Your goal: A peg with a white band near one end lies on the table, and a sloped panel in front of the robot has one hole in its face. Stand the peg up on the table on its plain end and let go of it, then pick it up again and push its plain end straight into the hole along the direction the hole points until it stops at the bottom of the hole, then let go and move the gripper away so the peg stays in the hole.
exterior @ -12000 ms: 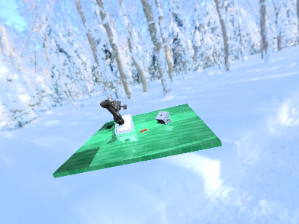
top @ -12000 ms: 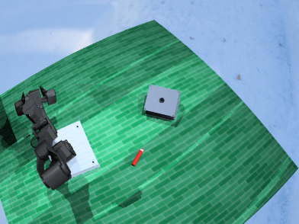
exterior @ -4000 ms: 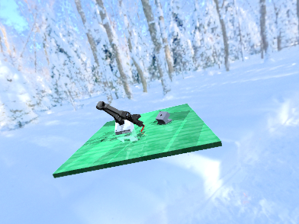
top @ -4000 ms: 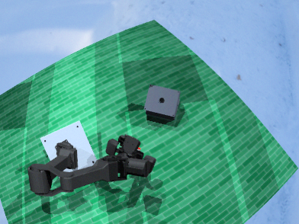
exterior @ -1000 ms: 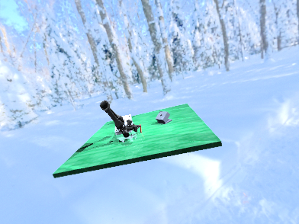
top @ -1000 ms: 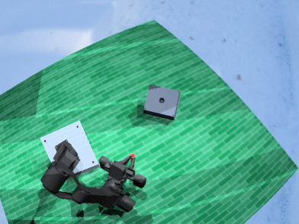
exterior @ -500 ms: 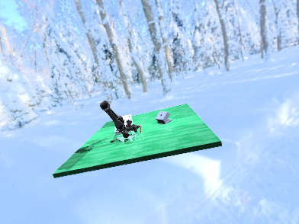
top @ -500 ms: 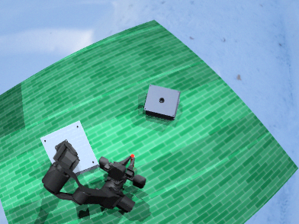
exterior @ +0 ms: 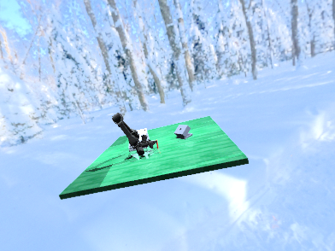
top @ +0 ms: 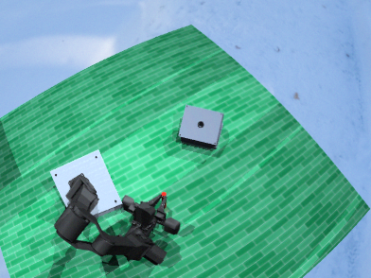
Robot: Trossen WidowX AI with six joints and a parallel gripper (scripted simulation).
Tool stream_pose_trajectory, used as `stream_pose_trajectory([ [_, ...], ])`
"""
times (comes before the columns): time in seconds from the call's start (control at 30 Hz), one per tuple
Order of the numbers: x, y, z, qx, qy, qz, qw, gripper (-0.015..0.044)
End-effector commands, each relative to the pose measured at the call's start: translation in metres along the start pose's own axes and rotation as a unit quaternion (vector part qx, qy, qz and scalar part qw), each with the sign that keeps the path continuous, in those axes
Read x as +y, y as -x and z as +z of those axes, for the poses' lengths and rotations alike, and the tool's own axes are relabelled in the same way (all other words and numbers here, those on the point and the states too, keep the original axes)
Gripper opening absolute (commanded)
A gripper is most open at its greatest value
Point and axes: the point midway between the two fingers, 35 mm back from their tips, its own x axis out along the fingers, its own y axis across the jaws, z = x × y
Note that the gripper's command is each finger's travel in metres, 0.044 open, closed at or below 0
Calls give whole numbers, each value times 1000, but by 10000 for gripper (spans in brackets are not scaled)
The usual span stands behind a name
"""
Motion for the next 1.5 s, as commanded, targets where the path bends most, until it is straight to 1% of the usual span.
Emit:
stream_pose_trajectory([
  [0.0,0,1,-2,1,0,0,1000,49],
  [0.93,1,5,-5,-21,3,-4,1000,49],
  [0.97,1,4,-2,-22,3,-4,1000,56],
  [1.07,1,4,-2,-23,4,-4,1000,130],
  [1.47,1,4,-2,-23,4,-4,1000,130],
])
